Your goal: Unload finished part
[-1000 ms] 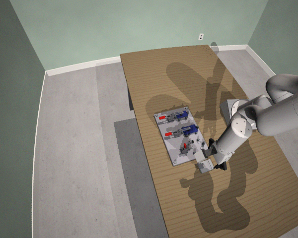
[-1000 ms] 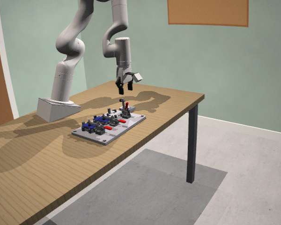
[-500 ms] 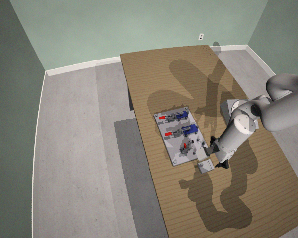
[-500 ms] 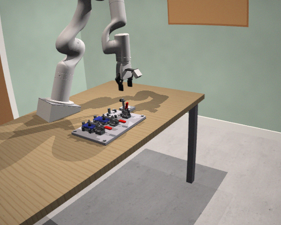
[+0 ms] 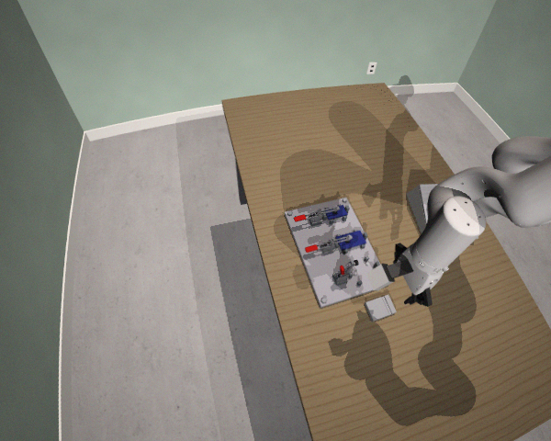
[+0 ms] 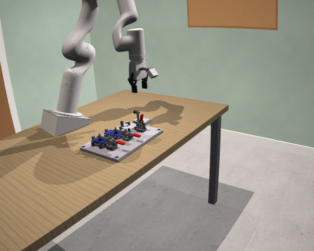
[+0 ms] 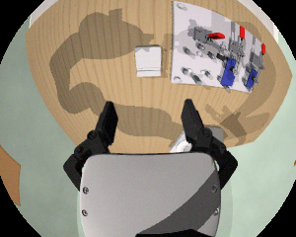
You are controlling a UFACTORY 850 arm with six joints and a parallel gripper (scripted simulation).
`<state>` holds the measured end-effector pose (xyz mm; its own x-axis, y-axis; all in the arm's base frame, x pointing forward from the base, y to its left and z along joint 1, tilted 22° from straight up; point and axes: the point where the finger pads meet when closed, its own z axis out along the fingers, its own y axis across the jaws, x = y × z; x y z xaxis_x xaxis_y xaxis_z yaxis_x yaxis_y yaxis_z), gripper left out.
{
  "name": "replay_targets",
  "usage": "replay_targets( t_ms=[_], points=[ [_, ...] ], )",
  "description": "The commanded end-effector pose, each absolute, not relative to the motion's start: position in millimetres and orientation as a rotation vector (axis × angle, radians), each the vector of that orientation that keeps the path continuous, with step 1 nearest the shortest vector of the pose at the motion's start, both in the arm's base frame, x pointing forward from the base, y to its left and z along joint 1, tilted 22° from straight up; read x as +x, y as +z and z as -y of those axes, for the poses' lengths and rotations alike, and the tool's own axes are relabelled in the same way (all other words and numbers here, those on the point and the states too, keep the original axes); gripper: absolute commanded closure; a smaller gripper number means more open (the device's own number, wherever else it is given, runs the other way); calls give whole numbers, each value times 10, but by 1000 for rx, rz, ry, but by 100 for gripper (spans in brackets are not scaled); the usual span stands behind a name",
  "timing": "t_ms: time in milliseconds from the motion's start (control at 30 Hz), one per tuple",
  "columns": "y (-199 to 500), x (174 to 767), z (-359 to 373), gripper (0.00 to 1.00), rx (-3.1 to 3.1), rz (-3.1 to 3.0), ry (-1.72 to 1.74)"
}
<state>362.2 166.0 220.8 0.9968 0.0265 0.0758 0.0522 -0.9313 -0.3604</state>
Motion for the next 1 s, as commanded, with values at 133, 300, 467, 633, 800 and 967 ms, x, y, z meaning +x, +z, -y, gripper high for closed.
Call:
replay_targets(
  t_ms=[133, 300, 467, 633, 800, 967],
  points=[
    [2410, 3613, -1588, 5, -2771, 57, -97],
    [2423, 3612, -1582, 5, -2771, 57, -97],
    [2425, 3612, -1582, 5, -2771, 57, -97],
    [2425, 3612, -1582, 5, -2771, 57, -97],
    [2425, 3612, -1582, 5, -2771, 57, -97],
    [2425, 3612, -1582, 5, -2770, 57, -97]
  ],
)
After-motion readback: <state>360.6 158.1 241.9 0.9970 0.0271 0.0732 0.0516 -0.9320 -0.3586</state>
